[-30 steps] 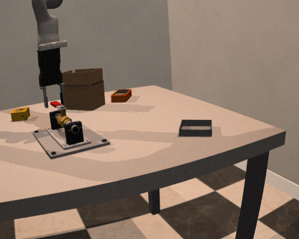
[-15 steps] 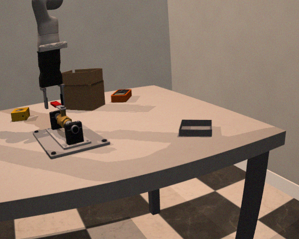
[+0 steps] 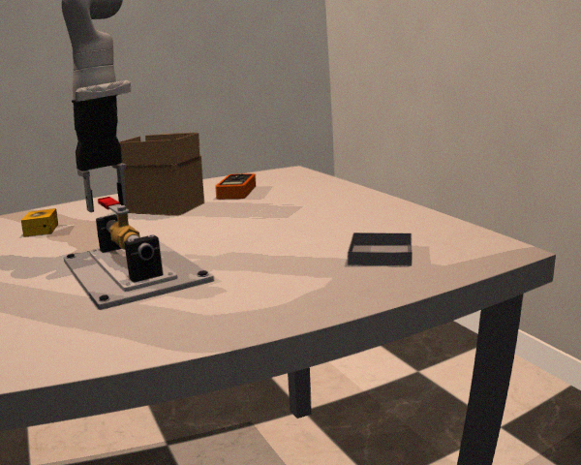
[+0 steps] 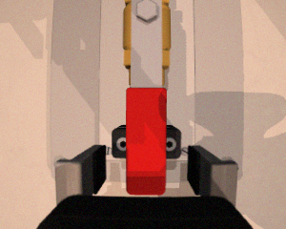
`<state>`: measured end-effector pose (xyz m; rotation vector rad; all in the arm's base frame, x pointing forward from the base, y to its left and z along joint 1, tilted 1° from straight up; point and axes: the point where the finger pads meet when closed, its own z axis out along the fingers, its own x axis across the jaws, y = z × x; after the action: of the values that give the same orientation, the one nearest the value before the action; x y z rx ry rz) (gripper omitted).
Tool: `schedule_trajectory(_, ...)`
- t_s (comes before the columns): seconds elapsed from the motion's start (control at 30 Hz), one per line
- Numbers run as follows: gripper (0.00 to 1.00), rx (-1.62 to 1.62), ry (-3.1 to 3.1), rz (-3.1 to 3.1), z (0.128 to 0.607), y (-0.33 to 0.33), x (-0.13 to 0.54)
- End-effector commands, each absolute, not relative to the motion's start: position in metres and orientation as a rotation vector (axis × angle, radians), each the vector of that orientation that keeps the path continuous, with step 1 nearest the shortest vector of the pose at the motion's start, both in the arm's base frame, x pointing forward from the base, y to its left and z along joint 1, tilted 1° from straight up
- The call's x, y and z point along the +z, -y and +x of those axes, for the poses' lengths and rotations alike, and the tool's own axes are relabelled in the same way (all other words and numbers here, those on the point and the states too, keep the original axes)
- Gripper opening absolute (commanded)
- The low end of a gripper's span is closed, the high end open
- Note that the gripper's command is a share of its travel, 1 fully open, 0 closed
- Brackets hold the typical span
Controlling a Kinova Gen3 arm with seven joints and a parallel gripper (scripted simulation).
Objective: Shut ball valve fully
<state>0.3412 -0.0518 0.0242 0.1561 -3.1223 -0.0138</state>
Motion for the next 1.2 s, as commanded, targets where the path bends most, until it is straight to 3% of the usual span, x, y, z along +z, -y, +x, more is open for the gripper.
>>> schedule_trajectory(0.0,1.0,-0.014,3.124,0.156,0.3416,0.0519,0.0246)
schedule_trajectory(0.7,1.0,-0.014,3.124,0.156,0.3416,0.0519,0.0246)
schedule_trajectory(0.73,0.0,-0.014,3.124,0.156,0.3416,0.0519,0.0246)
schedule_trajectory(1.17,0.0,-0.014,3.124,0.156,0.3416,0.0519,0.0246)
